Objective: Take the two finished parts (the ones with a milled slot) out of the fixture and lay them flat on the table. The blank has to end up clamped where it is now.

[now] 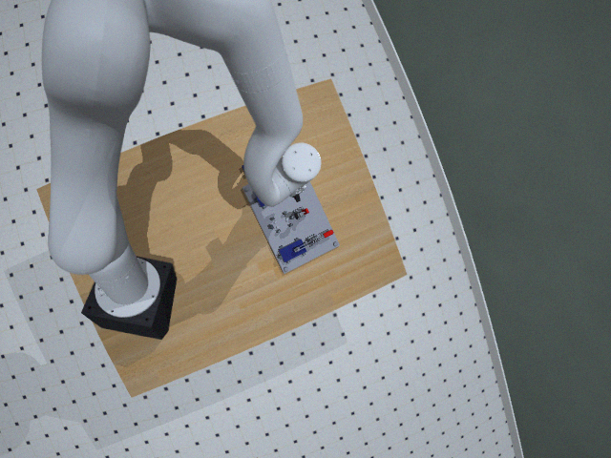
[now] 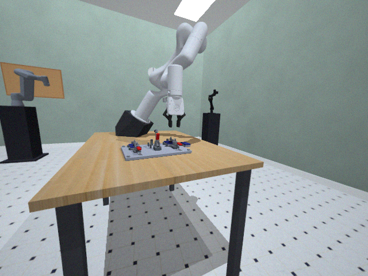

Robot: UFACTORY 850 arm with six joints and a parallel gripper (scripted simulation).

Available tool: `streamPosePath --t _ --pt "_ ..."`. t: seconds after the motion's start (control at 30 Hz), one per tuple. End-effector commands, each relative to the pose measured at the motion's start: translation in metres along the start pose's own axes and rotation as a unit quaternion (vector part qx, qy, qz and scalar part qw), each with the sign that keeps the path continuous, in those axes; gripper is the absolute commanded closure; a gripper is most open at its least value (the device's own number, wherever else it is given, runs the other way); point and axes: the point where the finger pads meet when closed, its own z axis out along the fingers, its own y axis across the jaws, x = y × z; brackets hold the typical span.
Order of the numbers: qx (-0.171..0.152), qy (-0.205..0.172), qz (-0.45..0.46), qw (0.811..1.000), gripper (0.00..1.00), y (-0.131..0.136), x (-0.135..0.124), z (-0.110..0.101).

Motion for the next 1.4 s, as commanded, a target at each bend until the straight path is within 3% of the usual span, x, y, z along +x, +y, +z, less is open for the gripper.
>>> streamPosePath --t 0.0,0.3,0.73,1.37 --pt "0.0 0.005 0.001 1.0 0.52 -0.001 -0.041 0.002" --pt "0.0 0.005 0.001 1.0 0.52 -0.001 -0.072 0.002" --pt "0.0 0.005 0.001 1.0 0.52 -0.001 -0.074 0.005" --pt "0.0 0.005 0.001 1.0 0.52 -0.001 -0.074 0.057"
